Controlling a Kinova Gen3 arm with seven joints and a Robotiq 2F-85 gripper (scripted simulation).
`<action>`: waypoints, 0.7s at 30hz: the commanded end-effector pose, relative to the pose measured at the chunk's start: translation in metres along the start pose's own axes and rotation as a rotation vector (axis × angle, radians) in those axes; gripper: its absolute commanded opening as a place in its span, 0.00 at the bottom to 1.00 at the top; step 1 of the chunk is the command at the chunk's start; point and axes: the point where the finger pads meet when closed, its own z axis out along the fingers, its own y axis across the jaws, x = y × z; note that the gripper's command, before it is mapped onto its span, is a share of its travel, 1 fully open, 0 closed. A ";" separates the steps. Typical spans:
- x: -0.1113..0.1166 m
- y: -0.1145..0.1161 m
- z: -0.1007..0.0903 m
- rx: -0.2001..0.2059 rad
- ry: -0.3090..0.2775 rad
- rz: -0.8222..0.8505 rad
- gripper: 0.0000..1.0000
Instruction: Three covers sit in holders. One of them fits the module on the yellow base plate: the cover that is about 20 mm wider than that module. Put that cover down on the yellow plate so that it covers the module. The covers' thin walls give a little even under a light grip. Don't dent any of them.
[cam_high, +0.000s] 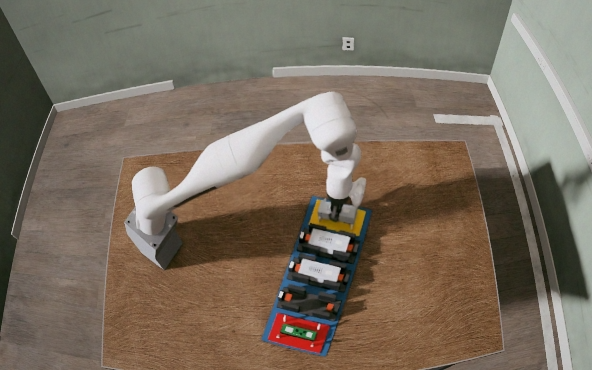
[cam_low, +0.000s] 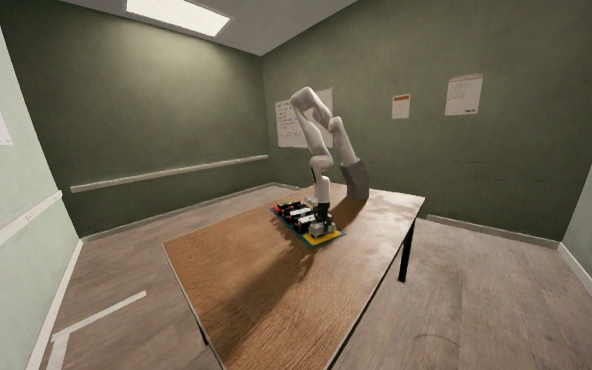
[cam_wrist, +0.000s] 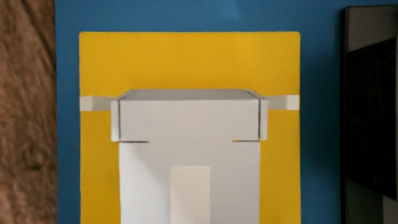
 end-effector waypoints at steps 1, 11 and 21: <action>0.001 -0.001 0.000 0.002 0.001 0.000 0.00; 0.001 -0.001 0.005 0.002 0.001 0.000 0.00; 0.001 -0.001 0.007 0.002 0.001 0.000 0.00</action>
